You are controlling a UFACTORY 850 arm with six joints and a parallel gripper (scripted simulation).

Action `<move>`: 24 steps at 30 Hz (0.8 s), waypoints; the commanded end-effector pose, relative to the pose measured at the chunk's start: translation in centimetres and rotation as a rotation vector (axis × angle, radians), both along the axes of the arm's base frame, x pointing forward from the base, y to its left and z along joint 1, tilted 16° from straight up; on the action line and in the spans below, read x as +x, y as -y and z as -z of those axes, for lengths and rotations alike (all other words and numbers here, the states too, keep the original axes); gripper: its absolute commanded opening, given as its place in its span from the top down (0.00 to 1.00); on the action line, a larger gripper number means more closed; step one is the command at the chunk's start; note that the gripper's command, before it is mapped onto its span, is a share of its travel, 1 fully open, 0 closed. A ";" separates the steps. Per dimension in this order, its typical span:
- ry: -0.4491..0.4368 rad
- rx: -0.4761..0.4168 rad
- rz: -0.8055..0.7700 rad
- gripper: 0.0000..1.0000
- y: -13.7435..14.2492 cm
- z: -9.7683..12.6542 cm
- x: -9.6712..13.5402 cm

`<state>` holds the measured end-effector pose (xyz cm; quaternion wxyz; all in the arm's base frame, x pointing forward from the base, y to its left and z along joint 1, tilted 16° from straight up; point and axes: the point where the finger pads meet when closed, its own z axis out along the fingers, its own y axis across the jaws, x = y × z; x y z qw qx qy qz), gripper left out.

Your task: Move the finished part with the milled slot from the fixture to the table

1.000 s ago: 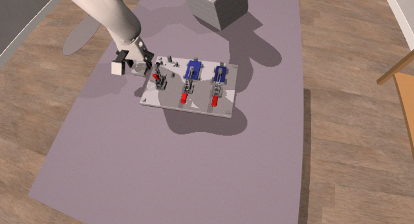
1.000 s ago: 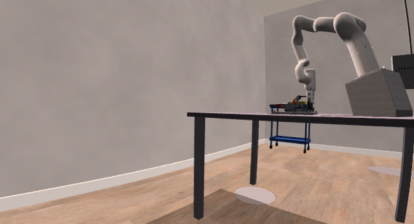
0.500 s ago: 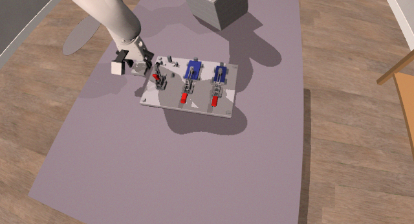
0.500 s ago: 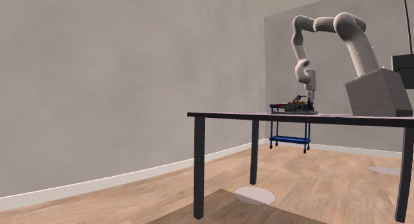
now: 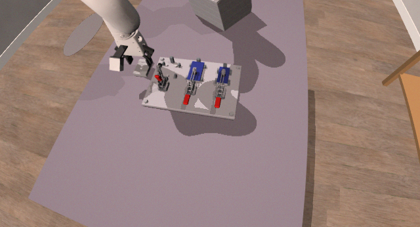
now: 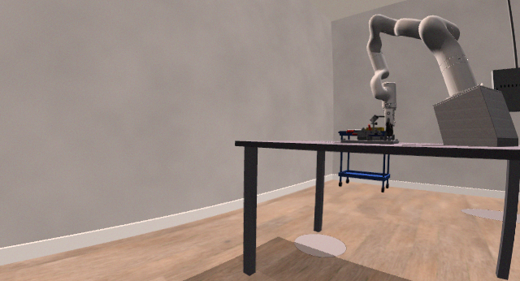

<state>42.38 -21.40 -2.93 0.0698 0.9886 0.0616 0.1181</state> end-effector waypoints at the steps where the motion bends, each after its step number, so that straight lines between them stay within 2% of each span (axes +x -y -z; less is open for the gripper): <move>1: 0.001 0.000 0.000 0.05 -0.2 -2.1 -0.5; 4: 0.001 0.000 0.000 0.05 -0.3 -2.5 -0.6; 15: 0.001 0.000 0.000 0.05 -0.8 -6.1 -1.5; 24: 0.001 0.000 0.000 0.05 -0.9 -6.9 -1.7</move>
